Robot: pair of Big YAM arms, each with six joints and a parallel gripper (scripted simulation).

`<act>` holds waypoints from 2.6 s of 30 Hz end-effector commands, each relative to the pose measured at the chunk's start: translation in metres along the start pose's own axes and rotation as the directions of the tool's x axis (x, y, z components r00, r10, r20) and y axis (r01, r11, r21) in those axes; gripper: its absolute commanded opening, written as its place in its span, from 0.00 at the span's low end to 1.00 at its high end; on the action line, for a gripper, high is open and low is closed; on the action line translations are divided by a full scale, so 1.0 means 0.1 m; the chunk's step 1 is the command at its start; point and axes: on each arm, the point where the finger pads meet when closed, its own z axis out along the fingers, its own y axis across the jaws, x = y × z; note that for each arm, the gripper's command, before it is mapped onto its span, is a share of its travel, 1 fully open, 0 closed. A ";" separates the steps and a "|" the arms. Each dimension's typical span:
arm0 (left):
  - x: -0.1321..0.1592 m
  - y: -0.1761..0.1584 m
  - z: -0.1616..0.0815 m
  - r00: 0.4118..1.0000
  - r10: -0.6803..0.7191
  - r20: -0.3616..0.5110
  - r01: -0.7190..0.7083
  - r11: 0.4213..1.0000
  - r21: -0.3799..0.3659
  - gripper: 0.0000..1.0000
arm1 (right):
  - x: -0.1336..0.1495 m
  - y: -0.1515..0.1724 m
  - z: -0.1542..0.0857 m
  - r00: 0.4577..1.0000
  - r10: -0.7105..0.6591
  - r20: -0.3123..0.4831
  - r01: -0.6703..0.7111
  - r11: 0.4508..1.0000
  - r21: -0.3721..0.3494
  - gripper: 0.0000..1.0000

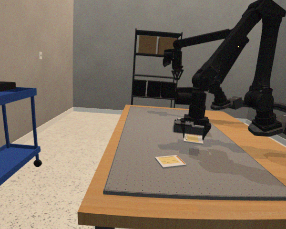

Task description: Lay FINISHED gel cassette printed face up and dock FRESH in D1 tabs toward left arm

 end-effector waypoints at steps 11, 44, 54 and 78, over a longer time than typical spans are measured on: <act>0.04 -0.06 0.13 1.000 -0.007 0.000 0.007 1.000 0.012 0.00 | -0.19 -0.04 -0.25 0.999 0.010 0.045 -0.011 1.000 0.018 1.00; 0.04 -0.05 0.29 1.000 -0.010 -0.002 0.010 1.000 0.009 0.00 | -0.19 -0.04 -0.25 0.999 0.010 0.045 -0.011 1.000 0.018 1.00; 0.04 -0.05 0.29 1.000 -0.010 -0.002 0.010 1.000 0.009 0.00 | -0.19 -0.04 -0.25 0.999 0.010 0.045 -0.011 1.000 0.018 1.00; 0.03 -0.05 0.43 1.000 -0.012 -0.001 0.012 1.000 0.012 0.00 | -0.19 -0.04 -0.25 0.999 0.010 0.045 -0.011 1.000 0.018 1.00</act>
